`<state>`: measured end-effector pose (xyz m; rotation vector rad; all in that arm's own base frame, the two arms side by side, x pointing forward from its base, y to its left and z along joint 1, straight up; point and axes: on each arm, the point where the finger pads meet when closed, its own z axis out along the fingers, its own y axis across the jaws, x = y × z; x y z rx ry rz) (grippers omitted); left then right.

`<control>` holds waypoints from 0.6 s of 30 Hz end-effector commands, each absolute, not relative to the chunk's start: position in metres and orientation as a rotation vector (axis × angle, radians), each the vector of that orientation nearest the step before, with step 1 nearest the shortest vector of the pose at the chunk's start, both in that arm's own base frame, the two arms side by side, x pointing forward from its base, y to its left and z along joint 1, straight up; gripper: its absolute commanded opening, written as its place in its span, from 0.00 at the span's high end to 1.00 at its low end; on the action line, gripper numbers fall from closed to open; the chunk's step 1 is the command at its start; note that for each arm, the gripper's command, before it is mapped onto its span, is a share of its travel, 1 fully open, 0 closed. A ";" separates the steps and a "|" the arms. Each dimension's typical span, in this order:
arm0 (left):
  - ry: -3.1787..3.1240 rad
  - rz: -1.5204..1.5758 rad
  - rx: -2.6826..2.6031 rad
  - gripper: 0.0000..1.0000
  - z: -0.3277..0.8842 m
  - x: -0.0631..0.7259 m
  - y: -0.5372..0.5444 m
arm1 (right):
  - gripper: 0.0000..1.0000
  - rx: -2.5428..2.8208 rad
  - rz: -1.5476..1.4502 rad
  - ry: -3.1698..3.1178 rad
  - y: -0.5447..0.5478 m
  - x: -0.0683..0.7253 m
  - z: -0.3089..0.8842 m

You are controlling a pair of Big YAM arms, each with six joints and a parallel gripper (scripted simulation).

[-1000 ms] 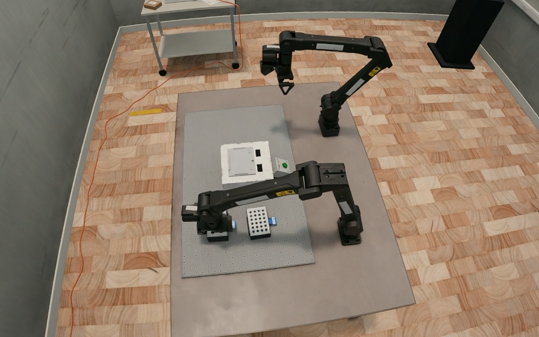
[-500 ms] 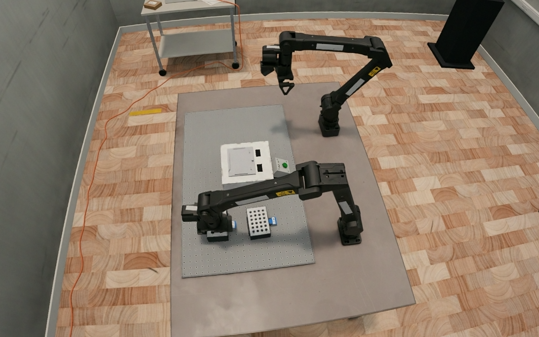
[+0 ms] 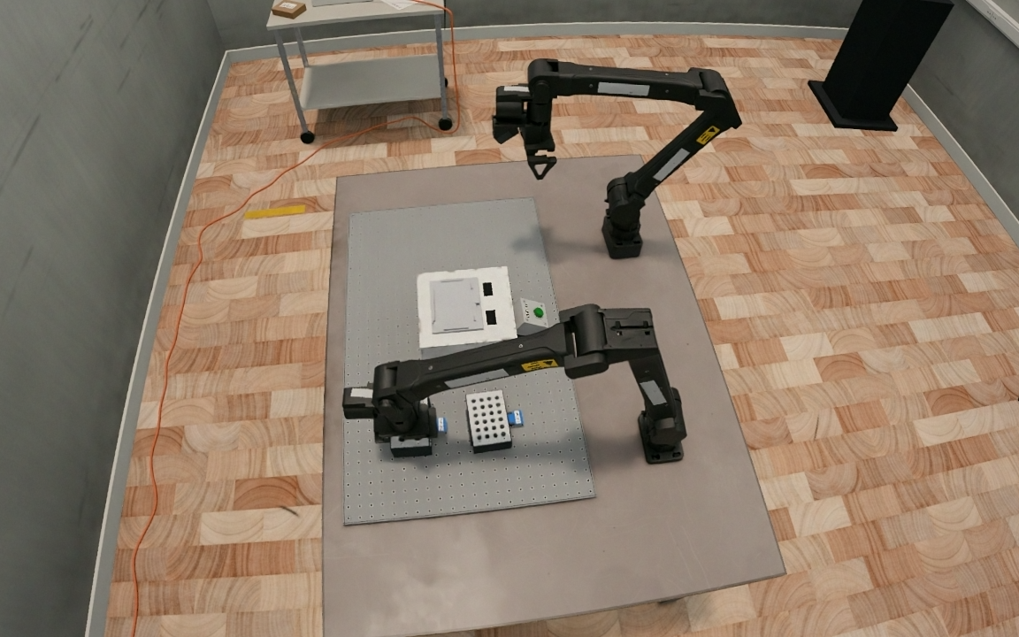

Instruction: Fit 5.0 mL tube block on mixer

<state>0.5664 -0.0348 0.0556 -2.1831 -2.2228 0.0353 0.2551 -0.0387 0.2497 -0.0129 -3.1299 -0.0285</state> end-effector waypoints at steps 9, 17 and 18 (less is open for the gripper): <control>-2.246 -0.013 -2.213 1.00 0.078 0.583 -0.042 | 0.00 -0.028 -0.018 -3.201 -0.042 0.268 0.274; -2.246 -0.013 -2.213 1.00 0.078 0.583 -0.042 | 0.00 -0.028 -0.024 -3.177 -0.041 0.263 0.265; -2.246 -0.013 -2.213 1.00 0.078 0.583 -0.042 | 0.00 -0.028 -0.025 -3.173 -0.041 0.262 0.263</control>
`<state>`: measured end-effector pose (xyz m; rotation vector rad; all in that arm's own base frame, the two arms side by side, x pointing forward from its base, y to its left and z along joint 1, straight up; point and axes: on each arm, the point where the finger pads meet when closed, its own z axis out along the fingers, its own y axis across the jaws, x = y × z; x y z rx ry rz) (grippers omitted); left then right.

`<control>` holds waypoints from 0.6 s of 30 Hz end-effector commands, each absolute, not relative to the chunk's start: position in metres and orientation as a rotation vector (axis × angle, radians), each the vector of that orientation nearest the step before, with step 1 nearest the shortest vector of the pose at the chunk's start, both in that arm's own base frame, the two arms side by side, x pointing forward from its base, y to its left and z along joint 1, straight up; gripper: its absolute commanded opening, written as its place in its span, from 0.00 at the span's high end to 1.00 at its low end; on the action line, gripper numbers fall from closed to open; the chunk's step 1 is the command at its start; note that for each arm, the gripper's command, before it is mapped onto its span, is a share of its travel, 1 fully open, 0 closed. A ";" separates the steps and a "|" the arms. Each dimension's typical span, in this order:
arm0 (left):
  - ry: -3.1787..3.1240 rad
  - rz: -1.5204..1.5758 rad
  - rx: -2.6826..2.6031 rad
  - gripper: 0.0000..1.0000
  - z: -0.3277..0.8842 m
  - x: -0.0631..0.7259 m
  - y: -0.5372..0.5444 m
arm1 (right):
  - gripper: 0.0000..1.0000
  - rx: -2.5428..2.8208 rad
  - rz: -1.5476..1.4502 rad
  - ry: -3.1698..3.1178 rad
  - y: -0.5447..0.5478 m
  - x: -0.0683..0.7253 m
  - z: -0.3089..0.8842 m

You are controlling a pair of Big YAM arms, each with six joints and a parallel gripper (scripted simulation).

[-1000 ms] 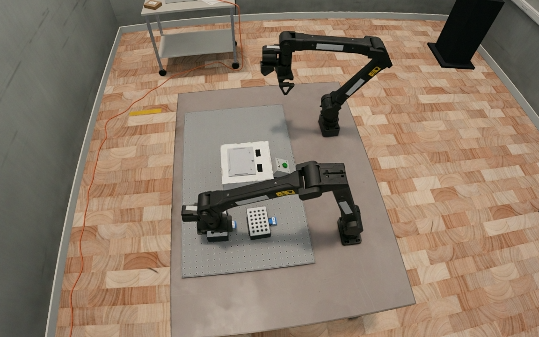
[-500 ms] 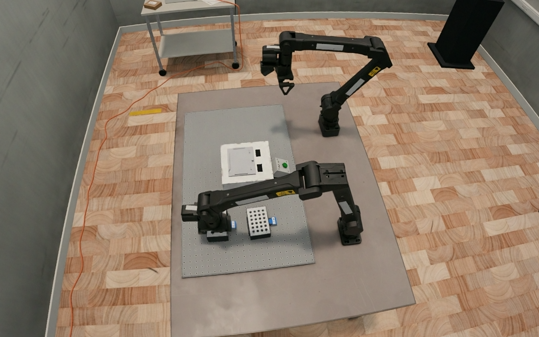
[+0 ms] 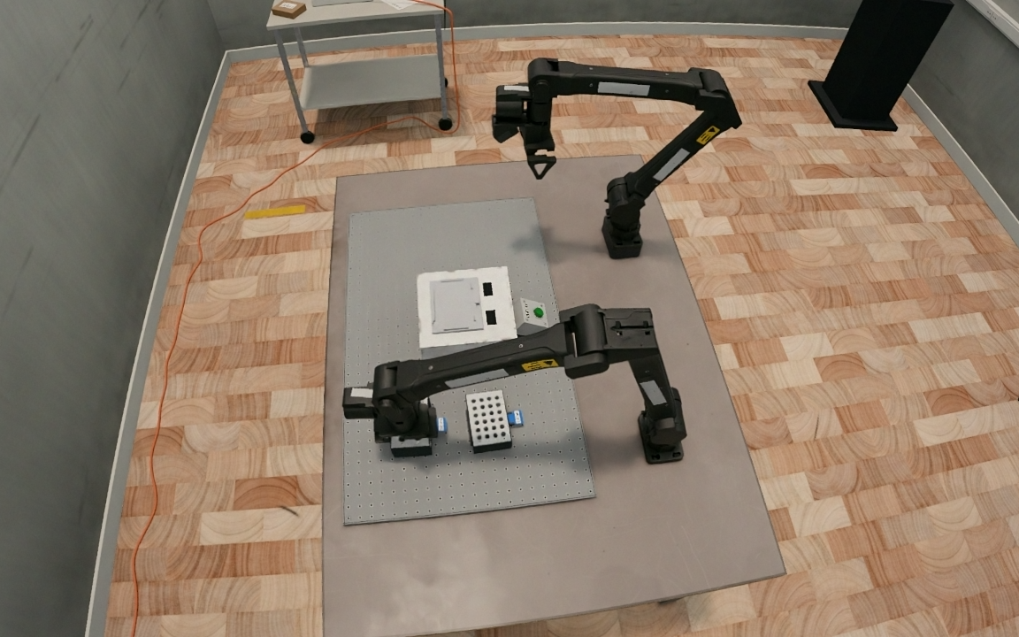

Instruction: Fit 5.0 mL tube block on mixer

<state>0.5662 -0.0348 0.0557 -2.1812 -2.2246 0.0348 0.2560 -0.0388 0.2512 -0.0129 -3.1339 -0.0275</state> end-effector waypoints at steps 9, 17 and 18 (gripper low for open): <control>-2.246 -0.013 -2.213 1.00 0.078 0.583 -0.042 | 0.00 -0.029 -0.032 -3.146 -0.039 0.256 0.253; -2.246 -0.013 -2.213 1.00 0.078 0.583 -0.042 | 0.00 -0.029 -0.029 -3.154 -0.040 0.257 0.256; -2.246 -0.013 -2.213 1.00 0.078 0.583 -0.042 | 0.00 -0.029 -0.028 -3.158 -0.040 0.258 0.258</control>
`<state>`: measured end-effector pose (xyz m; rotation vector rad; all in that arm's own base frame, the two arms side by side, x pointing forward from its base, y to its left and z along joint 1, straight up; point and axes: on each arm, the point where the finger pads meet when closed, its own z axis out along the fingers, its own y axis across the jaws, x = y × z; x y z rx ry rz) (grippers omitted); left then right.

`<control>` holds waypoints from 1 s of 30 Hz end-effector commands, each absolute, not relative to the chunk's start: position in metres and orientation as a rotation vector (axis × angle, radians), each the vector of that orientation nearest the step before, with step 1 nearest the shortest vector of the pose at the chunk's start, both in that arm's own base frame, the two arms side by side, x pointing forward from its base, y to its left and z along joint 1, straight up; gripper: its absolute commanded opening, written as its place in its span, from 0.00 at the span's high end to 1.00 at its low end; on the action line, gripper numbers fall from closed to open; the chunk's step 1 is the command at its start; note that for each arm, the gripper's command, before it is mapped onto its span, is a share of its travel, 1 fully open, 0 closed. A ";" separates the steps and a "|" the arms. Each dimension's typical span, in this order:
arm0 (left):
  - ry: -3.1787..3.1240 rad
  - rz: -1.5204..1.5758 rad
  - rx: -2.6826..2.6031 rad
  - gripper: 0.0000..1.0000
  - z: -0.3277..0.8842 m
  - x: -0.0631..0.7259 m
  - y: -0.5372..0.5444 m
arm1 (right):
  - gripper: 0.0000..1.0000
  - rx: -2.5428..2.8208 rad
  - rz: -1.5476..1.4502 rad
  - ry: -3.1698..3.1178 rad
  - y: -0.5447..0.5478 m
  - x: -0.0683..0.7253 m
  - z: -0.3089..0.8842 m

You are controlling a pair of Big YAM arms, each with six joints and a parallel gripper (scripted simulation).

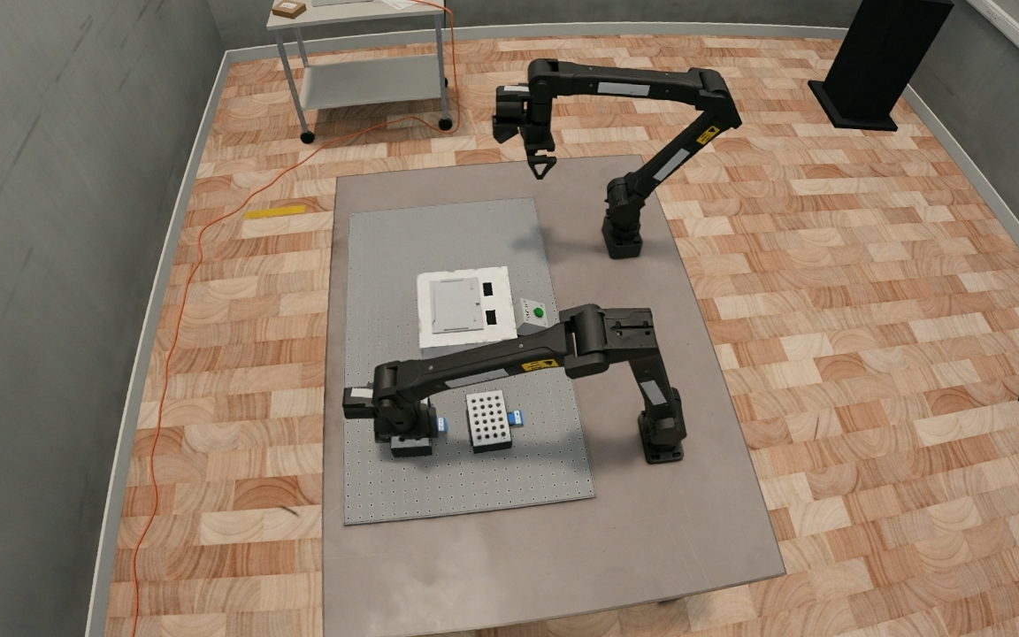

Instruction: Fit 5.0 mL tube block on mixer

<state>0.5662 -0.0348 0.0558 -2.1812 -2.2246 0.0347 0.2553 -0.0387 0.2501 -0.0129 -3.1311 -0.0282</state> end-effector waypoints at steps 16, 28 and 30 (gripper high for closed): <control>-2.246 -0.013 -2.213 1.00 0.078 0.583 -0.042 | 0.00 -0.029 -0.019 -3.192 -0.041 0.266 0.271; -2.228 -0.024 -2.244 1.00 0.091 0.586 -0.042 | 0.00 -0.030 -0.017 -3.202 -0.041 0.267 0.275; -2.230 -0.026 -2.245 1.00 0.094 0.586 -0.042 | 0.00 -0.030 -0.017 -3.202 -0.041 0.267 0.276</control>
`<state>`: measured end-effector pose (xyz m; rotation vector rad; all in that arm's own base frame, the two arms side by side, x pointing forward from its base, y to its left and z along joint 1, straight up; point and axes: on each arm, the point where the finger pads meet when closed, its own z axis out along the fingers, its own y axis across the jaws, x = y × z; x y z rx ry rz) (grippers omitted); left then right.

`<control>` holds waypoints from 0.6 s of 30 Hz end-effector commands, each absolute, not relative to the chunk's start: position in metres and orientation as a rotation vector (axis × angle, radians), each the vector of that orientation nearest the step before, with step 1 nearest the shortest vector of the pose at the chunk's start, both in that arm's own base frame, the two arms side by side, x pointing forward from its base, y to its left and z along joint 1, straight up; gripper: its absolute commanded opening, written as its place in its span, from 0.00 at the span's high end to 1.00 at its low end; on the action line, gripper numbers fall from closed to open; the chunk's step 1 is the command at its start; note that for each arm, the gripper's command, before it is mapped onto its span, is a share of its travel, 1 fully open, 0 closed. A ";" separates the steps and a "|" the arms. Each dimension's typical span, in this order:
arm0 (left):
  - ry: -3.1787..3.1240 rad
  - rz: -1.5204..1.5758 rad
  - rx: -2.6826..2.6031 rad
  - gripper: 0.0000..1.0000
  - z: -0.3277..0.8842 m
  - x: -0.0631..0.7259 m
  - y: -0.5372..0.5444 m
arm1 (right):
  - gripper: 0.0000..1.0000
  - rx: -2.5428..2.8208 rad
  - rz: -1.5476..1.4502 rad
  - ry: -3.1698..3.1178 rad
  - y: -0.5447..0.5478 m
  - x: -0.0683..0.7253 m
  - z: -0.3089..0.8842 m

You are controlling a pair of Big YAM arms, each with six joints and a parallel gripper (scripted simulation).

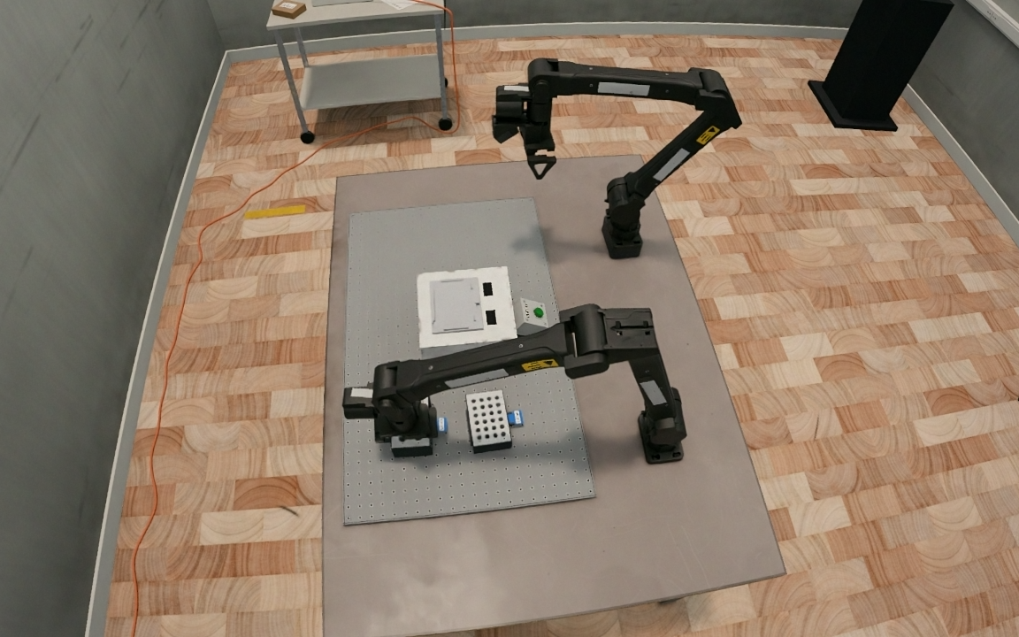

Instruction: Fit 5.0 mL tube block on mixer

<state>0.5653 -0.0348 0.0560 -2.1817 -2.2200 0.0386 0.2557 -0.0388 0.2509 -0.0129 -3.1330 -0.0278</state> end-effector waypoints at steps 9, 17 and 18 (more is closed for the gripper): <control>-2.243 -0.047 -2.255 1.00 0.105 0.590 -0.042 | 0.00 -0.031 -0.024 -3.168 -0.040 0.260 0.262; -2.264 -0.058 -2.247 1.00 0.111 0.592 -0.042 | 0.00 -0.031 -0.029 -3.149 -0.039 0.256 0.255; -2.269 -0.060 -2.243 1.00 0.112 0.593 -0.042 | 0.00 -0.031 -0.029 -3.148 -0.039 0.256 0.255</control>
